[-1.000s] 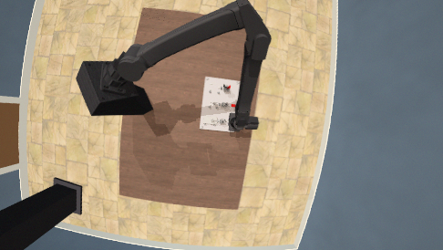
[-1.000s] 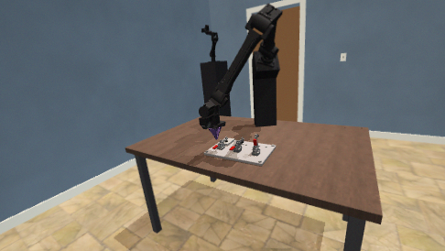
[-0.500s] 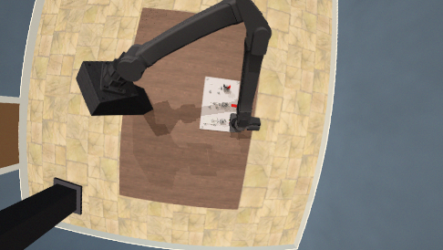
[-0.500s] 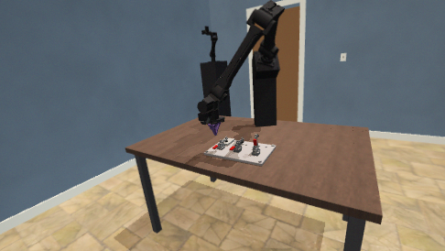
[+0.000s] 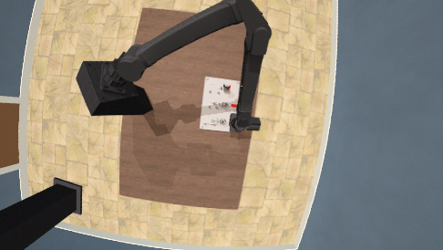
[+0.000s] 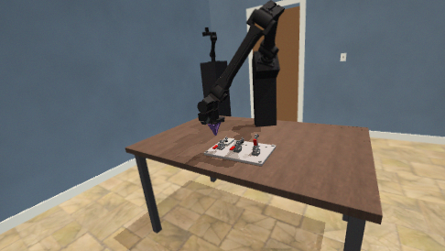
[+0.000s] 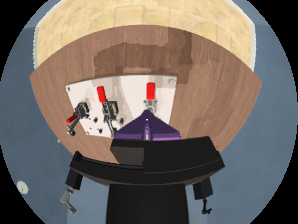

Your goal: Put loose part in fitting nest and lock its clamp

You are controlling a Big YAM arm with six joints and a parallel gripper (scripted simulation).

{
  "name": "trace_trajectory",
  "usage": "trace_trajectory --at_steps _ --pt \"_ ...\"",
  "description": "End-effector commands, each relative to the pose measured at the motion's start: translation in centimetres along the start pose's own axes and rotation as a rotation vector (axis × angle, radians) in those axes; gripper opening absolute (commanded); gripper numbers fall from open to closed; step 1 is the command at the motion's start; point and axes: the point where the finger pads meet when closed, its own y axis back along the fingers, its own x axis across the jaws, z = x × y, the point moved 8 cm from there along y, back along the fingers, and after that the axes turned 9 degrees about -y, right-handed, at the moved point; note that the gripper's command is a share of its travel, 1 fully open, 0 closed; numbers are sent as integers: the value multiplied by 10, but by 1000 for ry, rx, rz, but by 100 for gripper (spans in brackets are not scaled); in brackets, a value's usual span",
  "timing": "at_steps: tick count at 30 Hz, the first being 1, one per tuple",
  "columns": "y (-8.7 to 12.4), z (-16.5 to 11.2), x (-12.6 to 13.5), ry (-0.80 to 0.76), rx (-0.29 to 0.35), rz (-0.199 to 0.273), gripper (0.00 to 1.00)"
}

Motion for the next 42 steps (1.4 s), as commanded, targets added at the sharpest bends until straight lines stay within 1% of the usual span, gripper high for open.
trace_trajectory --at_steps 1,30,31,42 --pt "18 5 -11 -9 -16 -18 0" --pt "18 5 -11 -9 -16 -18 0" --pt "18 5 -11 -9 -16 -18 100" --pt "18 5 -11 -9 -16 -18 100"
